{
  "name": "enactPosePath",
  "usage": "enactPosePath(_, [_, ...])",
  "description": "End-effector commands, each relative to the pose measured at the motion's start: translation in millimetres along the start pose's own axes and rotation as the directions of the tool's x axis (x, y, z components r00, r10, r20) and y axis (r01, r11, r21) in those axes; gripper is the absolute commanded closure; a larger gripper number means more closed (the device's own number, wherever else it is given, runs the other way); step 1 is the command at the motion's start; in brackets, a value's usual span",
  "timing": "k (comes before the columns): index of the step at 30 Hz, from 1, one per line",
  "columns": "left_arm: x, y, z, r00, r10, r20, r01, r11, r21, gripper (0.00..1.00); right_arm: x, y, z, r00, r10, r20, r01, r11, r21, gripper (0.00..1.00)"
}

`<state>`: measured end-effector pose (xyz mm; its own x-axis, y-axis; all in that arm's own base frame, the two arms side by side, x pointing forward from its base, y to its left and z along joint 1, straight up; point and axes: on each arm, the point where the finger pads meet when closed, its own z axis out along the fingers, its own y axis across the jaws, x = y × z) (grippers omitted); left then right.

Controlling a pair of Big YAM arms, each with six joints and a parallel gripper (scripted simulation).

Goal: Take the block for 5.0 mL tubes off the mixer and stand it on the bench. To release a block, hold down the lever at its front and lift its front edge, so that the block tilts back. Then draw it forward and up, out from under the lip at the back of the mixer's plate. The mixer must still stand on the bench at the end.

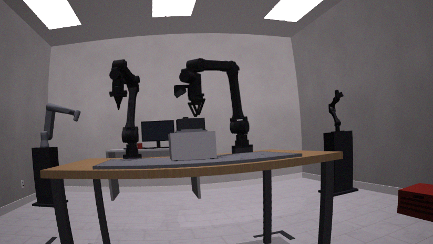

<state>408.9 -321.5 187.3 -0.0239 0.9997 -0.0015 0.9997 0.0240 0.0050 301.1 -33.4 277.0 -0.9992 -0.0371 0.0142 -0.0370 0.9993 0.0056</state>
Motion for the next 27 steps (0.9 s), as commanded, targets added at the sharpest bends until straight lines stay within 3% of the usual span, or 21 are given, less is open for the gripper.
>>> enactPosePath(1, [0, 9, 8, 1.0, 0.0, -0.003, 0.0, 1.0, 0.007, 0.0, -17, -2, -24, 0.998, -0.009, 0.065, 0.008, 1.0, 0.009, 1.0])
enactPosePath(7, [-5, 14, 1, 1.0, 0.0, 0.011, 0.0, 1.0, -0.01, 0.0, -18, -2, -22, 0.998, -0.008, 0.06, 0.008, 1.0, 0.008, 1.0])
enactPosePath(14, [0, 9, 16, 1.0, 0.0, -0.004, 0.0, 1.0, 0.009, 0.0, -14, -2, -27, 0.997, -0.008, 0.076, 0.007, 1.0, 0.01, 1.0])
enactPosePath(27, [-1, 10, 15, 1.0, 0.0, 0.002, 0.0, 1.0, 0.002, 0.0, -16, -2, -23, 0.998, -0.006, 0.064, 0.006, 1.0, 0.008, 1.0])
